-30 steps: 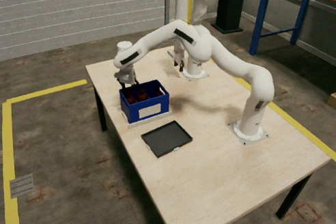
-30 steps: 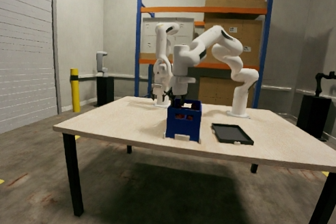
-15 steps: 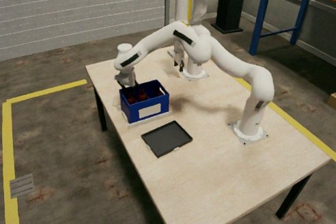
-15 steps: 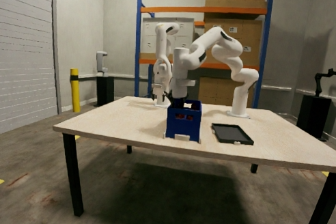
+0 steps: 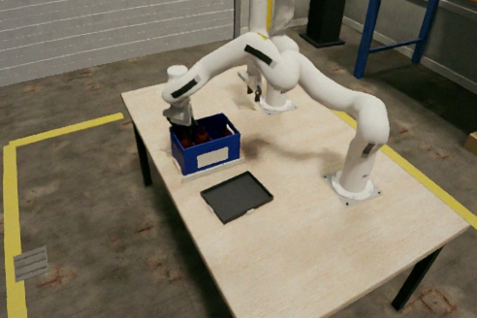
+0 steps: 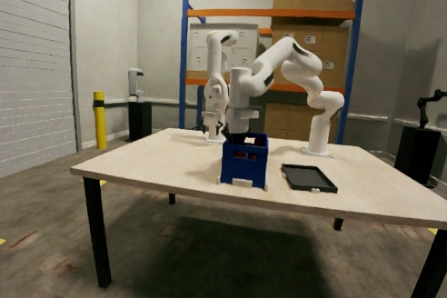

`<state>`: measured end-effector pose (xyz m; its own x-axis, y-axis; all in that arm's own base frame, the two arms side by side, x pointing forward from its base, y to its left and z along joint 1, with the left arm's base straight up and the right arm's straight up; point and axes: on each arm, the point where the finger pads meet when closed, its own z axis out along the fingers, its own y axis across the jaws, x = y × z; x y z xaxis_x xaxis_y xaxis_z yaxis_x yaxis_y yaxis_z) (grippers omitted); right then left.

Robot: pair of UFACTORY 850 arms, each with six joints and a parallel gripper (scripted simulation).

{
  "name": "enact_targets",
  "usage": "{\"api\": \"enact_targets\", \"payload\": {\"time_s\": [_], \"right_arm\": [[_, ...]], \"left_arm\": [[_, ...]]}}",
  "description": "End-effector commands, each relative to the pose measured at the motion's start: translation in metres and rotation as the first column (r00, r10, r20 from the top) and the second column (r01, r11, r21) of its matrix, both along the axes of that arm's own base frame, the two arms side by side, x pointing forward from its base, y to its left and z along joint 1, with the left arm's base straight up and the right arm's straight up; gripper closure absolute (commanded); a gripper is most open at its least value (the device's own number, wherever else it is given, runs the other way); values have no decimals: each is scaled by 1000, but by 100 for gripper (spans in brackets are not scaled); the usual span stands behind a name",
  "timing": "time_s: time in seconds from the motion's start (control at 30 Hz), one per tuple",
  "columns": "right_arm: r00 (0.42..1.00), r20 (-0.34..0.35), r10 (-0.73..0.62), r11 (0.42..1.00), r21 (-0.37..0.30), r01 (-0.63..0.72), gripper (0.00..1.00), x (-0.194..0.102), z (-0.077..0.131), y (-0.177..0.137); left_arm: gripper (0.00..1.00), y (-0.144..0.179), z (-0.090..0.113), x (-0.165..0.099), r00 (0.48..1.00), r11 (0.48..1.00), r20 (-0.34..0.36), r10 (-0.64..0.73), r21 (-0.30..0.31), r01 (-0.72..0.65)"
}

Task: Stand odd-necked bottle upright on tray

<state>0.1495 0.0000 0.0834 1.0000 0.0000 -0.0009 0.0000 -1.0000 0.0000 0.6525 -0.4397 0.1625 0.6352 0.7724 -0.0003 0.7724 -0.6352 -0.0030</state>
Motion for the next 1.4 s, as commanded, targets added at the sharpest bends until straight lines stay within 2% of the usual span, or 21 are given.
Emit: {"api": "enact_targets", "payload": {"time_s": [0.0,0.8,0.83,1.37], "right_arm": [[1000,1,0,1000,0,0,0,1,0,0],[1000,1,0,1000,0,0,0,1,0,0],[1000,1,0,1000,0,0,0,1,0,0],[1000,1,0,1000,0,0,0,1,0,0]], "left_arm": [[34,0,0,1,1000,1000,3,0,-2,0],[34,0,-3,1,1000,1000,3,0,-2,0],[100,0,-3,1,1000,1000,3,0,-2,0],[100,0,-3,1,1000,1000,3,0,-2,0]]}}
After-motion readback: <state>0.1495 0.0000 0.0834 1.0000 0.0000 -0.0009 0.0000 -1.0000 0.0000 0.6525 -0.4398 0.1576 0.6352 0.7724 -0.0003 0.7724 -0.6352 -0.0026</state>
